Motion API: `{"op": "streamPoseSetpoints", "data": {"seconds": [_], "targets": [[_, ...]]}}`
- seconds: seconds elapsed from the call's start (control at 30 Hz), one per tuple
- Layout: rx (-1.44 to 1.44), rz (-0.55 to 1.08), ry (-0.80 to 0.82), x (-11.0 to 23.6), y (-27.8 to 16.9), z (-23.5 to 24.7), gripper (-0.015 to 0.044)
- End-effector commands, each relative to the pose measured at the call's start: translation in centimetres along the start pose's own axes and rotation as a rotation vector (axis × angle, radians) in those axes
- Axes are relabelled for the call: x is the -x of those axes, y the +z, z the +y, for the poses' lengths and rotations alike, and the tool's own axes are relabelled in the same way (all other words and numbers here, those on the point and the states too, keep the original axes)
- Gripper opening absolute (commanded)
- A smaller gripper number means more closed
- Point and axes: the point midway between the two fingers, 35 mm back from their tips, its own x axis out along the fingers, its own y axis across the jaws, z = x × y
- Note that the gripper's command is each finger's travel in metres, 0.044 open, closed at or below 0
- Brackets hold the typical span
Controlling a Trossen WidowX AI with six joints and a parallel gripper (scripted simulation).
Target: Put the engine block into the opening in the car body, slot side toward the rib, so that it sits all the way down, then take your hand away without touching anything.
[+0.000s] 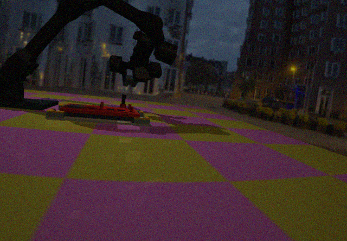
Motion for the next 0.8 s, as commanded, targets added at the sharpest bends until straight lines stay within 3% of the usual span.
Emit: {"op": "streamPoseSetpoints", "data": {"seconds": [0.0, 0.77], "targets": [[0.003, 0.015, -0.001, -0.7, 0.6, 0.0, 0.0000], [0.003, 0.015, -0.001, -3.2, 3.5, 0.0, 0.0000]]}}
